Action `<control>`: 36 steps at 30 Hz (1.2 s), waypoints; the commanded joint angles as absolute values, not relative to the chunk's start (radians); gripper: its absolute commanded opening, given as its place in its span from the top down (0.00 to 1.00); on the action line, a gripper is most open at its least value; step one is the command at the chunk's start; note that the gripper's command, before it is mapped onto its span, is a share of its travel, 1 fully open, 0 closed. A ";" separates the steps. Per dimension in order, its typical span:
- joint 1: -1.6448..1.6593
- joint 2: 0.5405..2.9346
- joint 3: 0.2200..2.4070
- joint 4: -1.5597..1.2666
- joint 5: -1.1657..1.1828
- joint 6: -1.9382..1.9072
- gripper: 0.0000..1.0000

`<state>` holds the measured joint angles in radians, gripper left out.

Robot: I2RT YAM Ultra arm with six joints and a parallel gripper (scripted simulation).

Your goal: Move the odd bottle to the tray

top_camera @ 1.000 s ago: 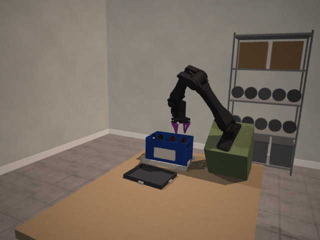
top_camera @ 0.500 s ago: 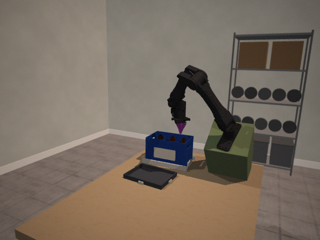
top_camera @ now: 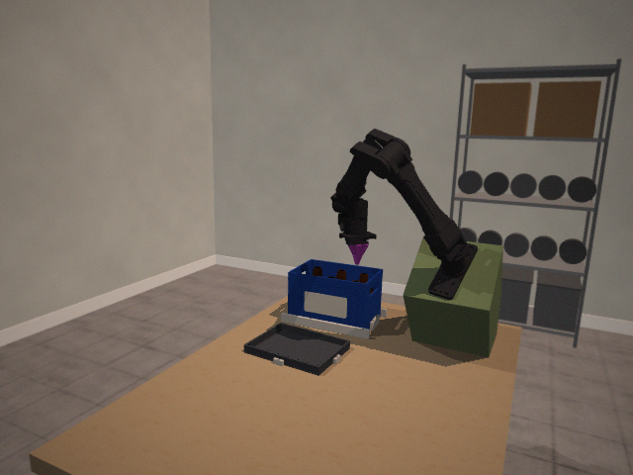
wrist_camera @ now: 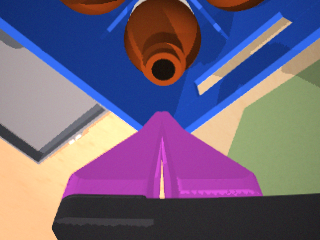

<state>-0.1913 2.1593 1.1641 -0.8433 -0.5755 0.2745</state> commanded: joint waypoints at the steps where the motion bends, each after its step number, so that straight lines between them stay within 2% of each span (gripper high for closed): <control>1: -0.219 2.136 1.193 -0.832 -0.568 0.266 1.00; 17: -0.219 2.136 1.193 -0.832 -0.568 0.266 1.00; 25: -0.350 2.345 1.324 -0.874 -0.526 0.127 1.00; 36: -0.393 2.425 1.399 -0.901 -0.514 0.073 1.00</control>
<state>-0.3725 2.4329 1.3670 -0.8825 -0.5201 0.0986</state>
